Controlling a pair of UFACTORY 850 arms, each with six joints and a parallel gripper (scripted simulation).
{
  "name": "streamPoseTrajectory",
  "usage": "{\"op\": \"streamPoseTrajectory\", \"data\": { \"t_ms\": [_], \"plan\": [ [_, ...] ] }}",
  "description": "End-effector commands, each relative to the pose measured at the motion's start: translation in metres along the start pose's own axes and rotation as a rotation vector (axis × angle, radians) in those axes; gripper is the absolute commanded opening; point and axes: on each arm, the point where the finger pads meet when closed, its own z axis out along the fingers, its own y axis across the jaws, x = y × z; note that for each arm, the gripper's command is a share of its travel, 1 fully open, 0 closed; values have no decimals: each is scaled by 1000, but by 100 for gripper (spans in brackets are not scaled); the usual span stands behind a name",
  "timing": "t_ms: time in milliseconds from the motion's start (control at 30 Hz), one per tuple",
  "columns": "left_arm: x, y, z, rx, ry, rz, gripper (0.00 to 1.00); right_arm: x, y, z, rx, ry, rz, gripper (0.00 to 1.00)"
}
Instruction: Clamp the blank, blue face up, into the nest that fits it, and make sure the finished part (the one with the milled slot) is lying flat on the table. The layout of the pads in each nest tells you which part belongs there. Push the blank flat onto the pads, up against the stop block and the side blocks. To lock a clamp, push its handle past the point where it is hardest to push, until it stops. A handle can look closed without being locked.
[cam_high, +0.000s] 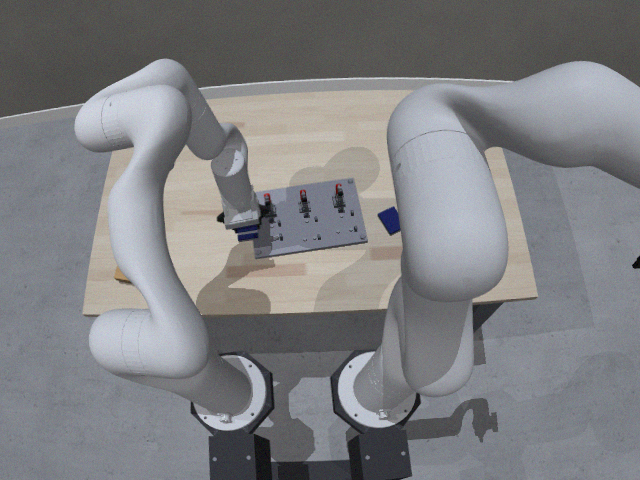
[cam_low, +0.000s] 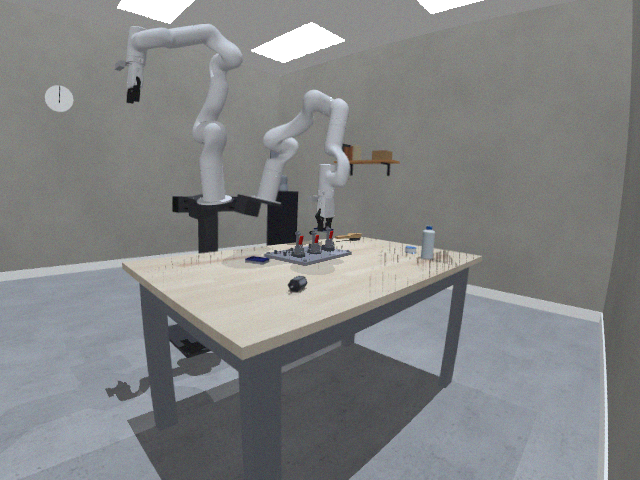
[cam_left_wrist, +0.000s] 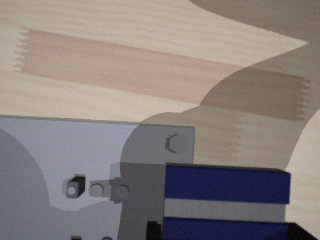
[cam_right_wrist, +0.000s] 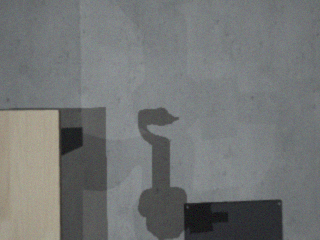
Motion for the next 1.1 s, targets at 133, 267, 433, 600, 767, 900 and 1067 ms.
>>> {"op": "streamPoseTrajectory", "data": {
  "t_ms": [133,267,433,600,767,900,1067],
  "plan": [
    [-4,40,-1,4,-18,-1,0,0,0,-1,0,2,0,100],
    [-4,45,-1,4,-18,-1,0,0,0,-1,0,2,0,100],
    [-5,53,-1,4,-18,-1,0,0,0,-1,0,2,0,100],
    [-5,55,-1,4,-18,-1,0,0,0,-1,0,2,0,100],
    [-5,55,-1,4,-18,-1,0,0,0,-1,0,2,0,100],
    [-5,55,-1,4,-18,-1,0,0,0,-1,0,2,0,100],
    [-5,55,-1,4,-18,-1,0,0,0,-1,0,2,0,100]
  ]
}}
